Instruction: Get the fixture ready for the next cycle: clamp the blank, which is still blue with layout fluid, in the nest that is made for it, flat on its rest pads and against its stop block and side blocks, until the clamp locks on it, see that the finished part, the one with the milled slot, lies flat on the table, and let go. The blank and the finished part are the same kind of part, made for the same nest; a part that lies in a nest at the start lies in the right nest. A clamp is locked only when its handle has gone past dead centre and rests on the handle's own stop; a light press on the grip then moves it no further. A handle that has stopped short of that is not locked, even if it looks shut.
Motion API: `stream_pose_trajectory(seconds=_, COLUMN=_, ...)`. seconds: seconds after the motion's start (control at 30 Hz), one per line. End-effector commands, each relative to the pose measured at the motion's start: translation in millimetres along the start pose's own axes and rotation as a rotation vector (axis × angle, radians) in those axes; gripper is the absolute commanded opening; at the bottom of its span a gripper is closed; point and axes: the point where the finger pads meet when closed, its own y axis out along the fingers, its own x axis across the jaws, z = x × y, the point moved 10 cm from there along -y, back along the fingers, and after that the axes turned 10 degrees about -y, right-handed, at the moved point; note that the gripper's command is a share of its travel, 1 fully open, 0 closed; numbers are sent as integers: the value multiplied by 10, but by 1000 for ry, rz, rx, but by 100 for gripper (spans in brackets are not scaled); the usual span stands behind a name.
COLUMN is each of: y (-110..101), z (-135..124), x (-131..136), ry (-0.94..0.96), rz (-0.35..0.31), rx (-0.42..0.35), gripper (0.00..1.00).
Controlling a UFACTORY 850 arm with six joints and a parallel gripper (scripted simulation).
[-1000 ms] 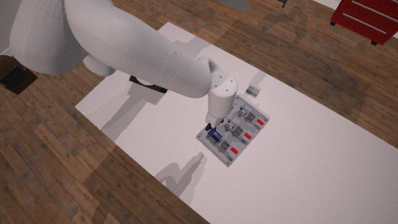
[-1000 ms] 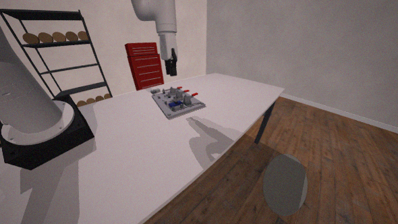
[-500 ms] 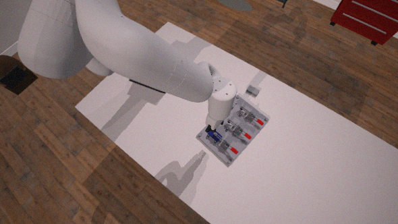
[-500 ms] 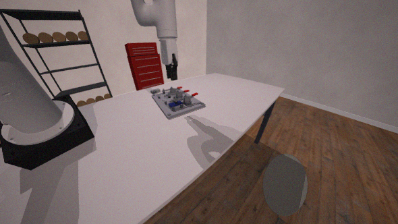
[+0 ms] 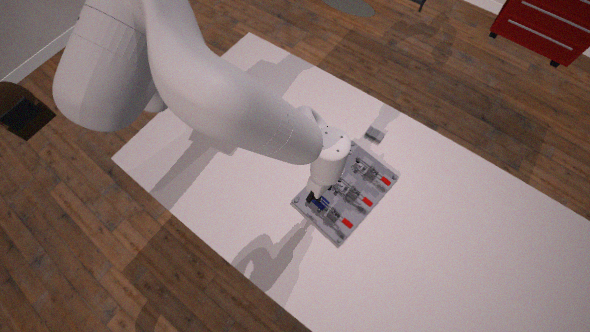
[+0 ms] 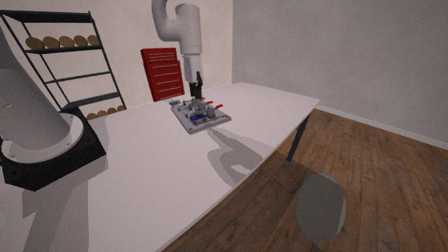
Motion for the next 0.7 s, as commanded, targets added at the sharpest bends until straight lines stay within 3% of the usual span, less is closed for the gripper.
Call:
stream_pose_trajectory(seconds=0.0, y=-8, z=271, x=47, ry=1, rz=1, rx=2, gripper=47)
stream_pose_trajectory(seconds=0.23, y=-10, z=969, x=171, ry=1, rz=1, rx=2, gripper=47)
stream_pose_trajectory(seconds=0.43, y=-10, z=1166, x=206, ry=1, rz=1, rx=2, gripper=47)
stream_pose_trajectory(seconds=0.67, y=19, z=1189, x=210, ry=1, rz=1, rx=2, gripper=47)
